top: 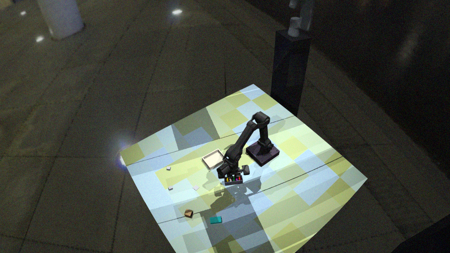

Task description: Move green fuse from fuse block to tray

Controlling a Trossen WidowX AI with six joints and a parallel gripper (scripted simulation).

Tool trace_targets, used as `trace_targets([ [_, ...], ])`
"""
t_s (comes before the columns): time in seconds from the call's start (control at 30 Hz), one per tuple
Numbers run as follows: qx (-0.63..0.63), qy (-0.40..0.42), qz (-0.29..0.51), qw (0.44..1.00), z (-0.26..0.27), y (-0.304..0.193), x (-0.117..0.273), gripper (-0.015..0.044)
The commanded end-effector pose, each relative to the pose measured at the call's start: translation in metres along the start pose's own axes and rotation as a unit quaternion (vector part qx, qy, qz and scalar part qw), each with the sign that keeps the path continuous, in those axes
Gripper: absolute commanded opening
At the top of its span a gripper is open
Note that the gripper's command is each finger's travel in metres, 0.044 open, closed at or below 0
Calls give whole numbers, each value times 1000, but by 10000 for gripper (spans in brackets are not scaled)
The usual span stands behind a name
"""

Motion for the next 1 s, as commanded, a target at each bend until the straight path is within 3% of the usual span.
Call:
trace_targets([
  [0.0,0,1,0,1000,0,0,2,0],
  [0.97,0,1,-1,1000,0,0,17,0],
])
Point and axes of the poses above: the point midway between the two fingers, 35 mm back from their tips, its own x axis back along the fingers, its own z axis across the jaws, y = z × x, the point moved 9 cm from there along x, back along the fingers, and after that the axes turned 3 degrees about -x, right-handed, at the moved point
